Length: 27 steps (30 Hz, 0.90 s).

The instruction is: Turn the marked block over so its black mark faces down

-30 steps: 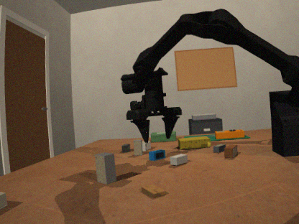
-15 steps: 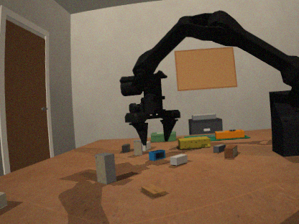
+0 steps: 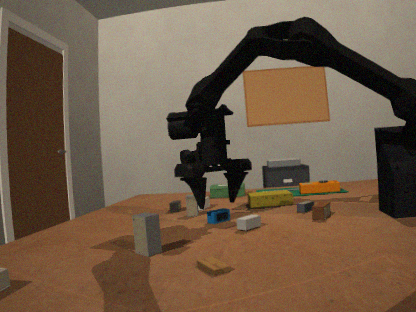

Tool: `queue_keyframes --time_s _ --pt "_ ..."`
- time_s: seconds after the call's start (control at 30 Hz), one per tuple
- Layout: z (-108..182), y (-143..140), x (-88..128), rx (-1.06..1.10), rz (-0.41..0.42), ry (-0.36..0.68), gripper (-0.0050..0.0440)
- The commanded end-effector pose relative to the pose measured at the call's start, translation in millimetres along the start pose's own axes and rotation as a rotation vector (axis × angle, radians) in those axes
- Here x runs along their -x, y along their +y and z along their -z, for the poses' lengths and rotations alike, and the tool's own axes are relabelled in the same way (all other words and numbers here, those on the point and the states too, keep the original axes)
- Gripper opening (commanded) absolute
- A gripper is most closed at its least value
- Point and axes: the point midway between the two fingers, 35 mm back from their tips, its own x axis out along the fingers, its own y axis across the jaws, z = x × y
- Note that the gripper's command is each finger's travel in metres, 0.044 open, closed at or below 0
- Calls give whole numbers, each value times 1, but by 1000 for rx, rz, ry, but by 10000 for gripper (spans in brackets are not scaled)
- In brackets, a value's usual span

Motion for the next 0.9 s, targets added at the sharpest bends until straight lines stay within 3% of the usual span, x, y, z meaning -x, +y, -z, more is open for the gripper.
queue_keyframes --time_s 0.0,0.87 --pt "2 3 -7 0 -2 2 440" --pt "1 3 -31 2 -2 1 440"
